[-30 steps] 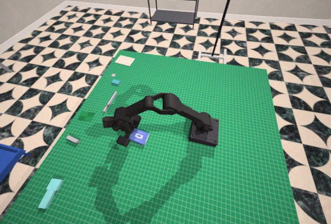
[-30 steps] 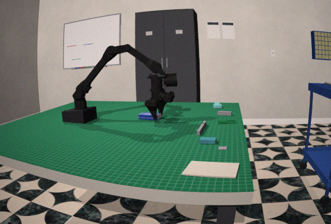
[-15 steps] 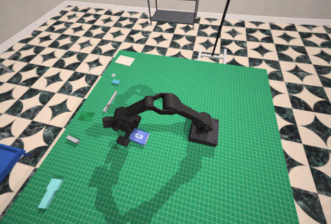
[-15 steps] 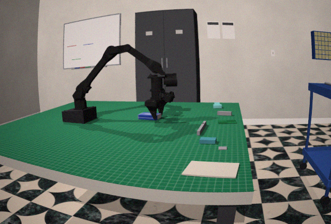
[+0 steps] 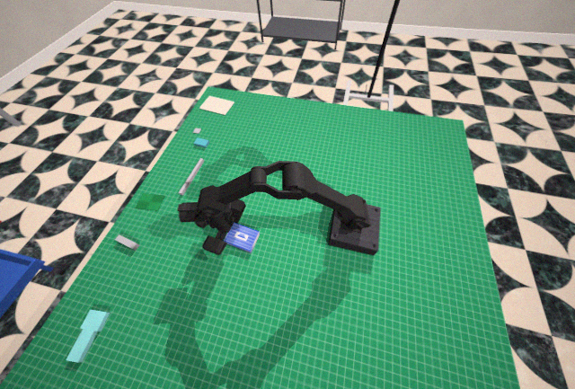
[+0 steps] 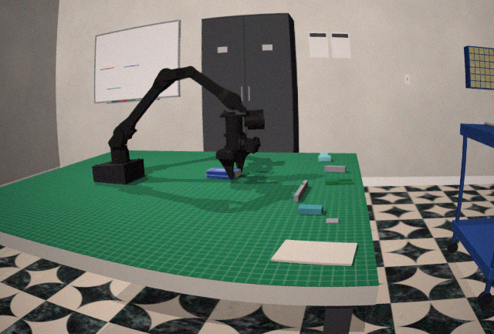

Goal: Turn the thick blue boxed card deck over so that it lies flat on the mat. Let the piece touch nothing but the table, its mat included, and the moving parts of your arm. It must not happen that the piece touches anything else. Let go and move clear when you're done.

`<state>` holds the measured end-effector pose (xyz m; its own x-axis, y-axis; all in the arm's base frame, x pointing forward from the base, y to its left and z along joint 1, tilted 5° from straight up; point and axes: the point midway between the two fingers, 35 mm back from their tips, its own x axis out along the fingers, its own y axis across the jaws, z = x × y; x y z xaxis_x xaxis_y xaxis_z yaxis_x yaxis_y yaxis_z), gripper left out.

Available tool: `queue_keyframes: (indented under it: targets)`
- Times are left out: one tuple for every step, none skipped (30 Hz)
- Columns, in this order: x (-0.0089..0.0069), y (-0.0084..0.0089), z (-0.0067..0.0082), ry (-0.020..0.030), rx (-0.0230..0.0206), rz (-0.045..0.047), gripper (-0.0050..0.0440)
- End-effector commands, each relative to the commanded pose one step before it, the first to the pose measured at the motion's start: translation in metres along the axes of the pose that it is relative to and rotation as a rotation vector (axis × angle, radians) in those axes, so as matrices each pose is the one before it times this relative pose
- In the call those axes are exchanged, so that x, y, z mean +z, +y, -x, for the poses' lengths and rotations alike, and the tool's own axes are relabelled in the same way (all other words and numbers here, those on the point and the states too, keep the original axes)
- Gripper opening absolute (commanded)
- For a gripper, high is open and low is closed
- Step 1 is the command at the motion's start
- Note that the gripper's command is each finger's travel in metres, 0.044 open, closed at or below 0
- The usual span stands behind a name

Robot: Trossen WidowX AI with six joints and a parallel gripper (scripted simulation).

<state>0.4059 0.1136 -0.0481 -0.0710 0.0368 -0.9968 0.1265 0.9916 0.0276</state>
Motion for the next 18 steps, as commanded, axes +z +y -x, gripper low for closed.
queue_keyframes:
  targets:
    - [-0.00106,0.0007,-0.00145,0.00138,-0.00055,-0.00395,0.0417]
    - [0.00007,0.00004,-0.00015,-0.00028,0.00011,0.00002,0.0417]
    - [0.00004,0.00002,-0.00017,-0.00013,0.00006,0.00001,0.0417]
    - [-0.00001,-0.00001,-0.00021,0.00005,-0.00002,-0.00001,0.0417]
    - [-0.00002,-0.00001,-0.00021,0.00008,-0.00003,-0.00002,0.0417]
    - [0.00001,0.0,-0.00019,-0.00004,0.00002,0.0,0.0417]
    - [0.00003,0.00001,-0.00018,-0.0001,0.00004,0.0,0.0417]
    - [0.00003,0.00001,-0.00017,-0.0001,0.00004,0.00001,0.0417]
    - [-0.00001,0.0,-0.0002,0.00002,-0.00001,0.0,0.0417]
    - [-0.00002,-0.00001,-0.00021,0.00007,-0.00003,0.0,0.0417]
    - [-0.00001,0.0,-0.00019,0.00003,-0.00001,0.0,0.0417]
    - [0.0,0.0,0.0,0.0,0.0,0.0,0.0417]
    - [0.0,0.0,0.0,0.0,0.0,0.0,0.0417]
    - [0.00032,0.00013,0.00014,-0.00083,0.00034,0.00005,0.0417]
    - [-0.00019,-0.00008,-0.00038,0.0005,-0.0002,-0.00004,0.0417]
    - [-0.00019,-0.00008,-0.00034,0.00059,-0.00024,-0.00003,0.0417]
    - [-0.00008,-0.00003,-0.00022,0.00027,-0.00011,-0.00001,0.0417]
    - [0.00004,0.00002,-0.00014,-0.00015,0.00006,0.00002,0.0417]
